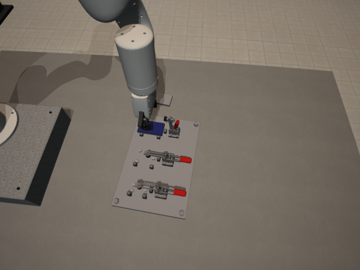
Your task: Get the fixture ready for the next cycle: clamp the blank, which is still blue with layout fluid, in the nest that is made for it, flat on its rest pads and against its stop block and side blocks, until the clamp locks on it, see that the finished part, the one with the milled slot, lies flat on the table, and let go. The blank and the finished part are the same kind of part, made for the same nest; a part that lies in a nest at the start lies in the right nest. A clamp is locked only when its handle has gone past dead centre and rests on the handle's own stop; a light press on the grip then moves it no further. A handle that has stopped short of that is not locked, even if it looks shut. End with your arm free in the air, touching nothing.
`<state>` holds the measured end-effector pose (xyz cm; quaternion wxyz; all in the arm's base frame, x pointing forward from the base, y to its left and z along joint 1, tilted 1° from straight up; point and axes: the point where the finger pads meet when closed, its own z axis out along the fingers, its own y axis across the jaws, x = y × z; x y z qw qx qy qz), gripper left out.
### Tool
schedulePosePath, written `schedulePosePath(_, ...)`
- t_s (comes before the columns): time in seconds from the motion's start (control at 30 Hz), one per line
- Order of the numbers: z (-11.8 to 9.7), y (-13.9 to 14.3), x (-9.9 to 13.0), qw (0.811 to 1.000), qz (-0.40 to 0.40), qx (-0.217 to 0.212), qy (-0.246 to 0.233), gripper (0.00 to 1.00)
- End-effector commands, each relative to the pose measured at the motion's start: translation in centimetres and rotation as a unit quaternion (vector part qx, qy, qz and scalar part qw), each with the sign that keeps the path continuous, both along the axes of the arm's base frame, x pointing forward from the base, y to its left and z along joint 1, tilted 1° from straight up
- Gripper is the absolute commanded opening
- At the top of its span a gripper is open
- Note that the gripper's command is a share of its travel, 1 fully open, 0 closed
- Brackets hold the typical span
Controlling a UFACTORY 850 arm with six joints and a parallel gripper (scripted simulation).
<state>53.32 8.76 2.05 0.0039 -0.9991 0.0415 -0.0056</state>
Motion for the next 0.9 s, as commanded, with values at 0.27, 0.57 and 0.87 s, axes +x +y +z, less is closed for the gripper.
schedulePosePath(0.27, 0.08, 0.01, 0.06, 1.0, 0.0, 0.0, -0.001, 0.0)
schedulePosePath(0.57, 0.08, 0.01, 0.06, 1.0, 0.0, 0.0, -0.001, 0.0)
schedulePosePath(0.87, 0.08, 0.01, 0.06, 1.0, 0.0, 0.0, -0.001, 0.0)
